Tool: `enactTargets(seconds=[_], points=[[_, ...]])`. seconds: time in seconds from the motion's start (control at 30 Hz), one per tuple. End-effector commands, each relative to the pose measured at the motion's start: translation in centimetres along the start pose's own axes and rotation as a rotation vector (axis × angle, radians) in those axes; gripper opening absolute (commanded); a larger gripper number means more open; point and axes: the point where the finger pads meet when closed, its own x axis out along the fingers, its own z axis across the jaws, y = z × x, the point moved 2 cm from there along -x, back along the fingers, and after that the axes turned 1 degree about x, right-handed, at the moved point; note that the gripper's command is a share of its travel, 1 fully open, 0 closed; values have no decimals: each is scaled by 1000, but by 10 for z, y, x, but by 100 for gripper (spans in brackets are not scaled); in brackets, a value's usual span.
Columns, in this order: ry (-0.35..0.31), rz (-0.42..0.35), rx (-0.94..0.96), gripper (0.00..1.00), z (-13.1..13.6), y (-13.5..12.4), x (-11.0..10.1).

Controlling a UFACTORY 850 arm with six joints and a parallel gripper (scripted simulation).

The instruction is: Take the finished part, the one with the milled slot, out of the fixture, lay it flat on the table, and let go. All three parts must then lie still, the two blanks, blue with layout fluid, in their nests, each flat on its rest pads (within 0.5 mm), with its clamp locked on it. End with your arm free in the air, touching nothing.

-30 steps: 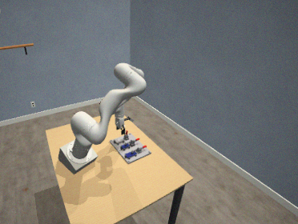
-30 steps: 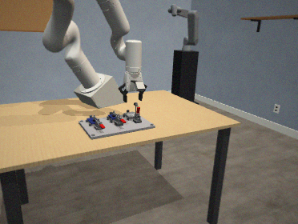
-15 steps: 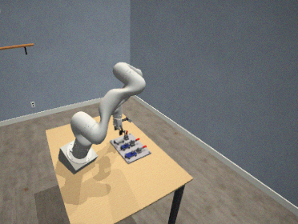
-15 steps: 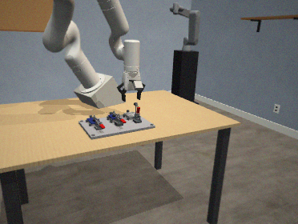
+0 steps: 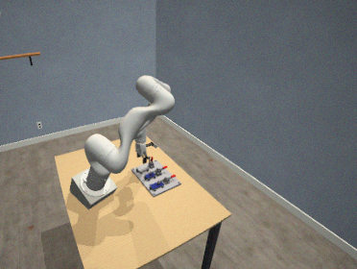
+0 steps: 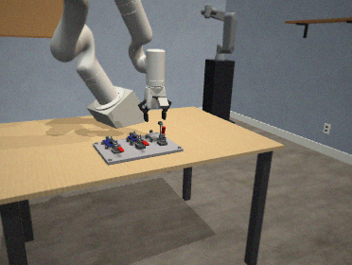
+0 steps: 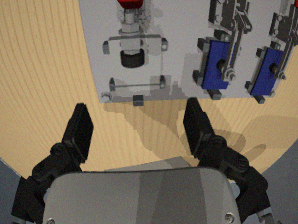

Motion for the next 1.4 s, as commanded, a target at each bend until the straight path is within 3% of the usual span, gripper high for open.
enactTargets(seconds=[0.0, 0.53, 1.37], points=[[1, 1, 0, 100, 0, 1, 12], [1, 2, 0, 100, 0, 1, 44], [1, 1, 0, 100, 0, 1, 46]])
